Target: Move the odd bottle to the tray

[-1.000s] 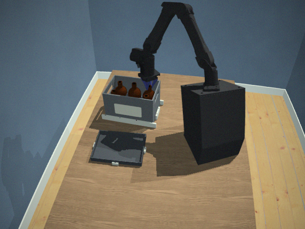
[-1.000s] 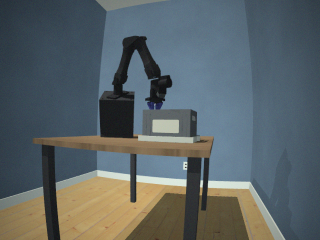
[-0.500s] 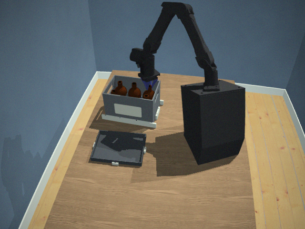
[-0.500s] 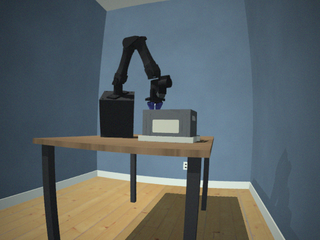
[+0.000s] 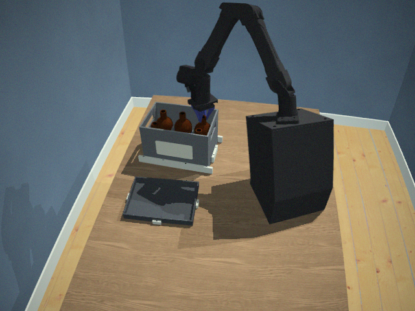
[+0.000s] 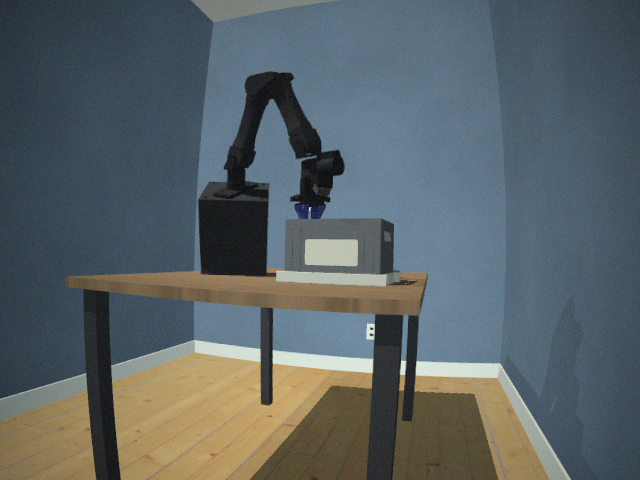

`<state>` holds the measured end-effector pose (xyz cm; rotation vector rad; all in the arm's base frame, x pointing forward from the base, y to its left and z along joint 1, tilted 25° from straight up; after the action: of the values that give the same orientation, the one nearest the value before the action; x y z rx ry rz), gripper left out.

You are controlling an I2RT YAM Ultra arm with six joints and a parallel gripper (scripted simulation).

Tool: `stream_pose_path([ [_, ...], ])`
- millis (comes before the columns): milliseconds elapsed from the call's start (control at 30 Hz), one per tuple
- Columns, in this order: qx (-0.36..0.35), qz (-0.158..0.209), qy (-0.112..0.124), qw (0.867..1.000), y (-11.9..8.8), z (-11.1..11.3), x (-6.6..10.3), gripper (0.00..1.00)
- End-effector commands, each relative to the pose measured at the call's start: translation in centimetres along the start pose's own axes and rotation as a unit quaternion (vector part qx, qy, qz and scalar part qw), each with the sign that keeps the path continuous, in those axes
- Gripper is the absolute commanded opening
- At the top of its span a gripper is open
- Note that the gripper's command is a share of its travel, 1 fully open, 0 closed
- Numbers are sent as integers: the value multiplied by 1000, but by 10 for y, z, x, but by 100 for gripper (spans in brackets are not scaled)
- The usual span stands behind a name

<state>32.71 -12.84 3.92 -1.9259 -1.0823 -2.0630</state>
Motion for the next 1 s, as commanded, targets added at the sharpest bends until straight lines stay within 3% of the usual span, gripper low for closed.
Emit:
stream_pose_path([
  [0,2,-4,2,1000,-1,0,0,0],
  [267,2,-4,2,1000,-1,0,0,0],
  [300,2,-4,2,1000,-1,0,0,61],
  [967,2,-4,1,1000,-1,0,0,61],
])
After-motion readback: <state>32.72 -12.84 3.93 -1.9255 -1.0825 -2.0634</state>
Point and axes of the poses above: the point where the finger pads meet when closed, its own x axis back along the fingers, its own z axis across the jaws, y = z × x, the point moved 7 cm from there along x, back along the fingers, and after that the axes turned 8 degrees about -x, right-handed, at the moved point
